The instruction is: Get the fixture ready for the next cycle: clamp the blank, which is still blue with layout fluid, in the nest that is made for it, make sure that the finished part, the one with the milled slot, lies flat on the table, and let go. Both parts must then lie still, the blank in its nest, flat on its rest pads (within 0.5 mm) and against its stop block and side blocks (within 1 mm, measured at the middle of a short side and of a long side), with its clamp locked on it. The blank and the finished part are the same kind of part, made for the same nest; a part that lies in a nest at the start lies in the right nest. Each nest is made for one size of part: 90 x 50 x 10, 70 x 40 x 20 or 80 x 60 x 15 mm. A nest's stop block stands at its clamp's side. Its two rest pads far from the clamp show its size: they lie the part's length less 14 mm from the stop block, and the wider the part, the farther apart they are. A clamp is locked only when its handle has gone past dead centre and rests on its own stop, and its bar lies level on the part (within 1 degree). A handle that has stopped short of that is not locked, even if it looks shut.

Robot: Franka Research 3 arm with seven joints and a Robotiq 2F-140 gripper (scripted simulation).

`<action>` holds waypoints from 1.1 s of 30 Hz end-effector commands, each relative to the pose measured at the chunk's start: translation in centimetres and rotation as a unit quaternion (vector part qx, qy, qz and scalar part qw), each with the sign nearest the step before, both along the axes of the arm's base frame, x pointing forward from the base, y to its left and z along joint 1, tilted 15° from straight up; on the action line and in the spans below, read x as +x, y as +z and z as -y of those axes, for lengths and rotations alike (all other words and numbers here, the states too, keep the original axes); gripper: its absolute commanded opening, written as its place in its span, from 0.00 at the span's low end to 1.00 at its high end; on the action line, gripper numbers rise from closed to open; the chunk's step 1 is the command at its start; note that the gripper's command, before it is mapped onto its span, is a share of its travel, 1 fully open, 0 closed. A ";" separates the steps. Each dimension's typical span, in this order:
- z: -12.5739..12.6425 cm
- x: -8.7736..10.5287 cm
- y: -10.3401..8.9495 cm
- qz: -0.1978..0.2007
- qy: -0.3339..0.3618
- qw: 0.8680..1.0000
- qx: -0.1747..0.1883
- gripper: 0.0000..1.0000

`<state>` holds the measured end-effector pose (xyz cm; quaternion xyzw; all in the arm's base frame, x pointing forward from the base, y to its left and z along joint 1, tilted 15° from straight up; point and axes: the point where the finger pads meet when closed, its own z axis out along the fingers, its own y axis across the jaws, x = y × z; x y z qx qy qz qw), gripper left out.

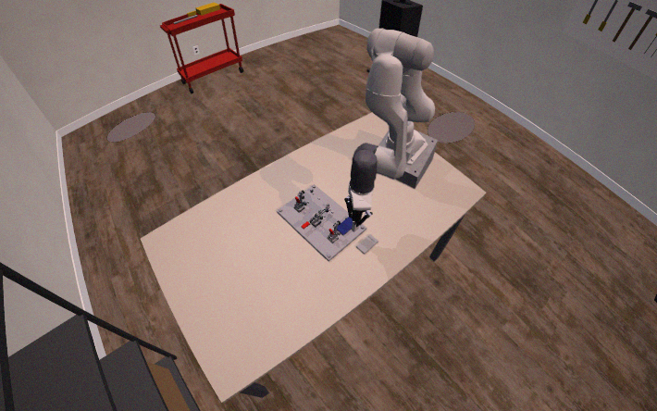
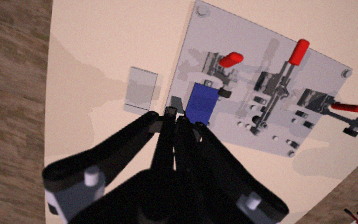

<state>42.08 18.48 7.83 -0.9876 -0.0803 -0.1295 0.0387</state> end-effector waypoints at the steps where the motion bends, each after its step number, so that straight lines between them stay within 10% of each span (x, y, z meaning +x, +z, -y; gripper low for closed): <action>1: 0.2 -0.4 -0.2 -0.007 -0.012 1.000 -0.001 0.00; 10: 0.2 -0.4 -0.2 -0.007 -0.012 1.000 -0.001 0.00; 11: 0.2 -0.4 -0.2 -0.007 -0.012 1.000 -0.001 0.28; 19: 0.4 -0.8 1.3 -0.007 -0.012 1.000 -0.001 0.28; 33: 1.3 -3.2 11.1 -0.007 -0.012 1.000 -0.001 0.28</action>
